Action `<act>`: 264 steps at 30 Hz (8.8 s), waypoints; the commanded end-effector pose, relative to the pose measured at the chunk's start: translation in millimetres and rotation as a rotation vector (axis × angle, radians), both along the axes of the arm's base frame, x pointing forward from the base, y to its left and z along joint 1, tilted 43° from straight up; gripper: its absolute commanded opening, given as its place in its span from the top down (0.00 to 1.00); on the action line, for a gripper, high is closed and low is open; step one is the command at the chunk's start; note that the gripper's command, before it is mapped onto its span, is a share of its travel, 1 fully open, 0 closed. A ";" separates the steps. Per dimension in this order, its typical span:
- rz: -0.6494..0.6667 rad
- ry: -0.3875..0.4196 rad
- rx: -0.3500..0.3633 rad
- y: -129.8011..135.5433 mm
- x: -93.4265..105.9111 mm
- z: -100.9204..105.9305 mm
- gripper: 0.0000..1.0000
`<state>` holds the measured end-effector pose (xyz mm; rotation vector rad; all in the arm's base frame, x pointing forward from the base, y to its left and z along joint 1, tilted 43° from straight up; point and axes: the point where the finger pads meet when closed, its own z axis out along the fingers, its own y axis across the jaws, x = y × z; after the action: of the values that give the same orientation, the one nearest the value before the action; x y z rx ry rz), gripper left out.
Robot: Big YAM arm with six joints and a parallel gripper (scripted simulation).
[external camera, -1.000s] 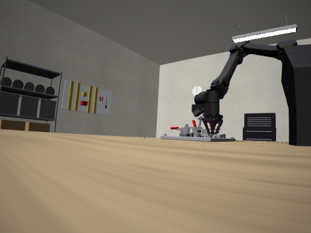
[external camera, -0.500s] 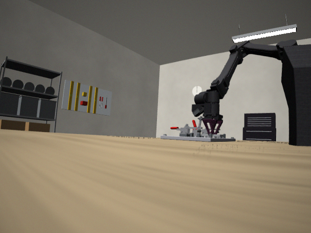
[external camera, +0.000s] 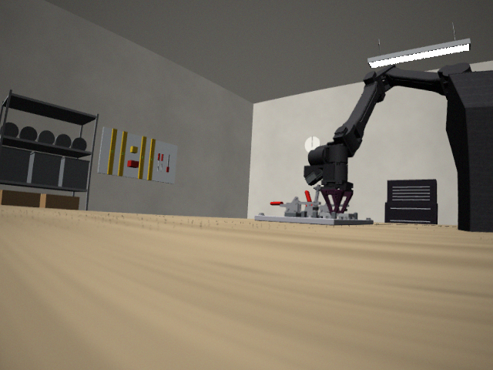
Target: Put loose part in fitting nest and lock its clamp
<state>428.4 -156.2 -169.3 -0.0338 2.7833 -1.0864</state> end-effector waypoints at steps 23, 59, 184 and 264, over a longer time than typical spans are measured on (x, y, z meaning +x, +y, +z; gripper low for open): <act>-0.011 0.031 0.004 -7.8 -6.3 -6.9 1.00; -0.011 0.024 0.003 -8.6 -3.9 -2.2 1.00; -0.021 -0.009 0.002 -11.8 4.5 12.4 1.00; -0.036 -0.027 0.005 -12.4 7.4 14.1 1.00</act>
<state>429.2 -157.5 -167.8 -0.0327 2.7917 -1.0837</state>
